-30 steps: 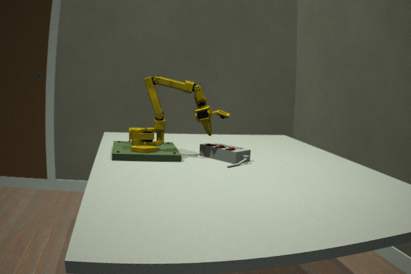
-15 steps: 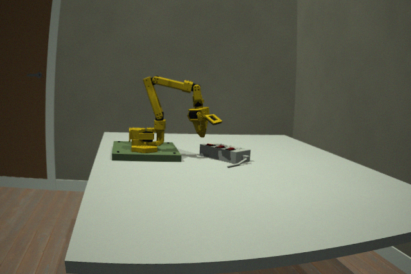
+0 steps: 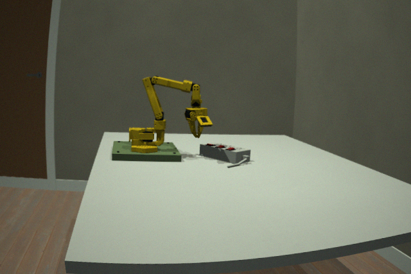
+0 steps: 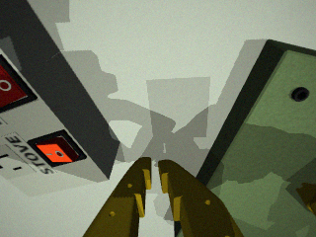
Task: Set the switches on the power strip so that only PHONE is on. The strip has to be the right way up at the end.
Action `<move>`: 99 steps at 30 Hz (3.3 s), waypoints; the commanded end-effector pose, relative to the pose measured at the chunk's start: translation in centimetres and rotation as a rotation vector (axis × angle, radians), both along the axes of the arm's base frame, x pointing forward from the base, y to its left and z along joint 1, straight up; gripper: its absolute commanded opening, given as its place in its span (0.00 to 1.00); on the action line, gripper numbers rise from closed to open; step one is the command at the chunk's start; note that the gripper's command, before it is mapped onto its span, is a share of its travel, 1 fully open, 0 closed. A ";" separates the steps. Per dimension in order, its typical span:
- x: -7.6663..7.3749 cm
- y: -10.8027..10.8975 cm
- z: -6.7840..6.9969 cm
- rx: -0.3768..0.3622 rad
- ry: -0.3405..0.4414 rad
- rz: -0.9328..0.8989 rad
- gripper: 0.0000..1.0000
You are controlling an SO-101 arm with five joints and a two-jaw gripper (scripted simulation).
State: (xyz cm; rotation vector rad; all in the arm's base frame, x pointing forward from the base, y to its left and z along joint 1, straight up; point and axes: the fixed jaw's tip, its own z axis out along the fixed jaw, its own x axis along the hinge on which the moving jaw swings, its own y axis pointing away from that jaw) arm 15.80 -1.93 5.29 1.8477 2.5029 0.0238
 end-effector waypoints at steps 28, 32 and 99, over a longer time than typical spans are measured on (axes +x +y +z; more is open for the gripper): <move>-1.1 -0.2 -0.3 0.007 0.031 -0.090 0.00; -1.1 -0.2 -0.3 0.007 0.031 -0.090 0.00; 3.1 1.9 -0.5 0.005 0.032 0.055 0.00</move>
